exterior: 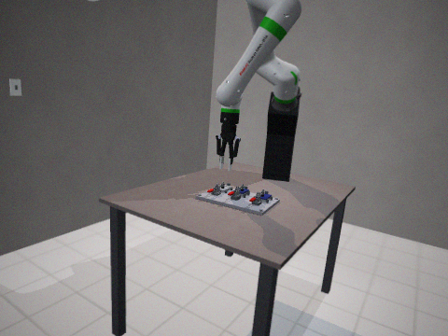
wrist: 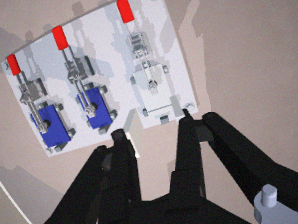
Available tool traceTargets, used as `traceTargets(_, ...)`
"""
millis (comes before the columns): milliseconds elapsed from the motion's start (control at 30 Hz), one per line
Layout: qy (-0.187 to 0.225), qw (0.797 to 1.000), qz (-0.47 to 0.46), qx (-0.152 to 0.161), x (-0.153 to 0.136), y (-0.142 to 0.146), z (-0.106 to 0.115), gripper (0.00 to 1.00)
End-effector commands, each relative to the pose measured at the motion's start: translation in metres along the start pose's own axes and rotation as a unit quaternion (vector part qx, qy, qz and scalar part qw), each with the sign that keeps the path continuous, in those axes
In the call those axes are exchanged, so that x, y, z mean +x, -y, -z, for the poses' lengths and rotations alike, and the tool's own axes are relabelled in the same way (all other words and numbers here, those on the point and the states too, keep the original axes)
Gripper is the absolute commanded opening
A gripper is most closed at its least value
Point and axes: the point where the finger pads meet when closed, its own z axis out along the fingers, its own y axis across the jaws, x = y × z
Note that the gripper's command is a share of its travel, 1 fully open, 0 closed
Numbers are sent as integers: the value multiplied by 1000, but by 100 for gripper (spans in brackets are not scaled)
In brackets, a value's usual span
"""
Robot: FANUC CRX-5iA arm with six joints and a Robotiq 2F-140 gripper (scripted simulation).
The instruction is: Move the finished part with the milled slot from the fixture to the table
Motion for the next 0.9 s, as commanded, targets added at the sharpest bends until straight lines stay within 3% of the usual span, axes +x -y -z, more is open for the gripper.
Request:
traceTargets(0, -1, 1000, 0, 0, 0, 0, -4, 28)
traceTargets(300, 0, 1000, 0, 0, 4, 0, -4, 28)
traceTargets(600, -1, 1000, 0, 0, 29, 0, -4, 28)
traceTargets(867, -1, 1000, 0, 0, 83, 0, -4, 28)
